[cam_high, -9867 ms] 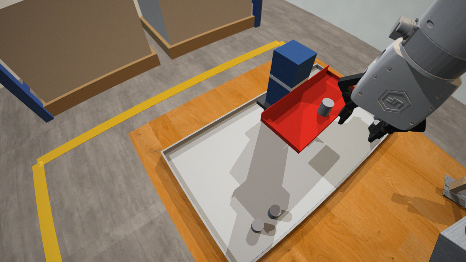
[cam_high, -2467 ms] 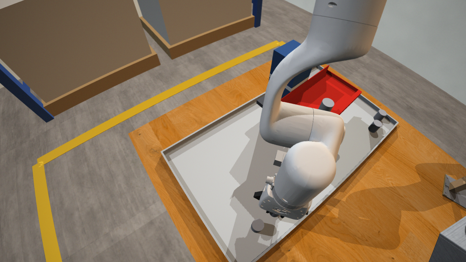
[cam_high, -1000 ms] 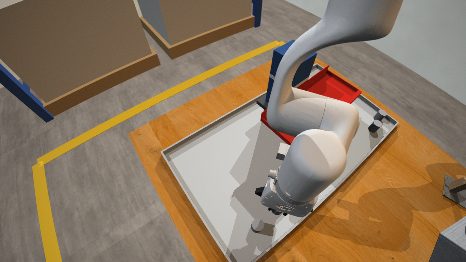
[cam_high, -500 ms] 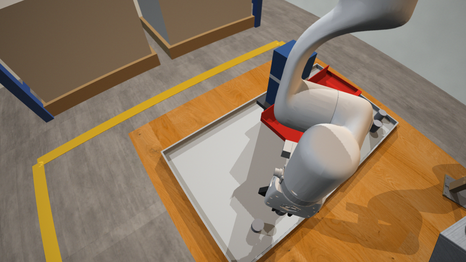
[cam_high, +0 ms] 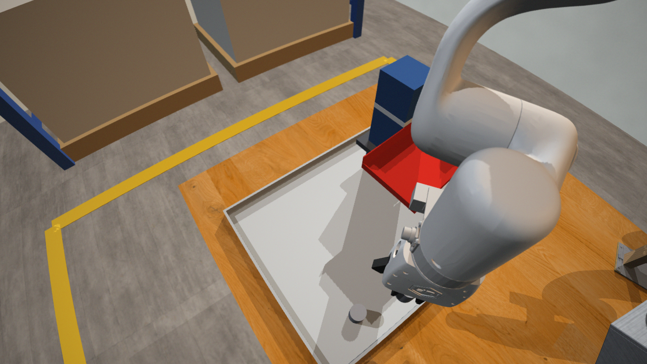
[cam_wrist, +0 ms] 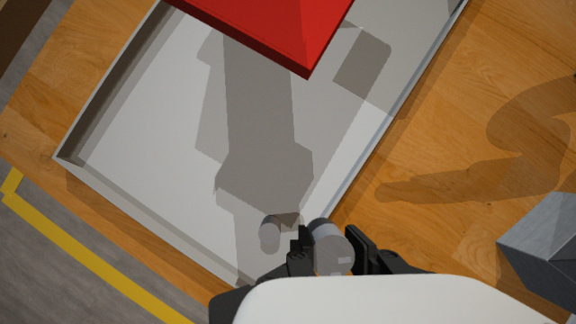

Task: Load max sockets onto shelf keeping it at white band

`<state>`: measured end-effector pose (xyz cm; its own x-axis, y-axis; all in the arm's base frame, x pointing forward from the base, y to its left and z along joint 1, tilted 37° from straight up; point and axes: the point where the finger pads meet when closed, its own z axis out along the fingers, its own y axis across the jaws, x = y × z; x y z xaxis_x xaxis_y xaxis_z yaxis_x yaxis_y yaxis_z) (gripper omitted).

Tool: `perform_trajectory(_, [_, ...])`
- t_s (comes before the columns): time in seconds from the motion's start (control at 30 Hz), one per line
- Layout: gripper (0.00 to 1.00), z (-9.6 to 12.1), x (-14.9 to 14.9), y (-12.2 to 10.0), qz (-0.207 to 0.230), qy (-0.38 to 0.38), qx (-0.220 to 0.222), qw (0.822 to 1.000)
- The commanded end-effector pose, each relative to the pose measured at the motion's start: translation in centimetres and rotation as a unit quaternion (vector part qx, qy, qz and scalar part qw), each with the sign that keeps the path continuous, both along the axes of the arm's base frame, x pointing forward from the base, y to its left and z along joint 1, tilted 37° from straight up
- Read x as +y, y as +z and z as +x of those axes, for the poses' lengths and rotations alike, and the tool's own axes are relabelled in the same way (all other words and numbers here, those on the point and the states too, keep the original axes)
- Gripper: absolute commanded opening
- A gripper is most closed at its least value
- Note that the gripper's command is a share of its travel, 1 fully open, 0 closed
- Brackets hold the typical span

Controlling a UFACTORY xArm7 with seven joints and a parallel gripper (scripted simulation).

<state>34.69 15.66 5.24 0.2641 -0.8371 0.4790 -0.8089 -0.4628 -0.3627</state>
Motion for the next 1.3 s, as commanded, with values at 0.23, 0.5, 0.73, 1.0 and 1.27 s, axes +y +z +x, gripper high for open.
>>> perform_trajectory(0.23, [0.0, -4.0, 1.6, 3.0, 0.001, 0.001, 0.0, 1.0])
perform_trajectory(0.5, [0.0, -6.0, 2.3, 4.4, 0.001, 0.001, 0.0, 1.0])
perform_trajectory(0.73, [0.0, -7.8, 2.9, 5.8, 0.001, 0.001, 0.0, 1.0])
perform_trajectory(1.0, [0.0, -8.9, 3.3, 6.6, 0.001, 0.001, 0.0, 1.0])
perform_trajectory(1.27, [0.0, -9.6, 3.6, 7.0, 0.001, 0.001, 0.0, 1.0])
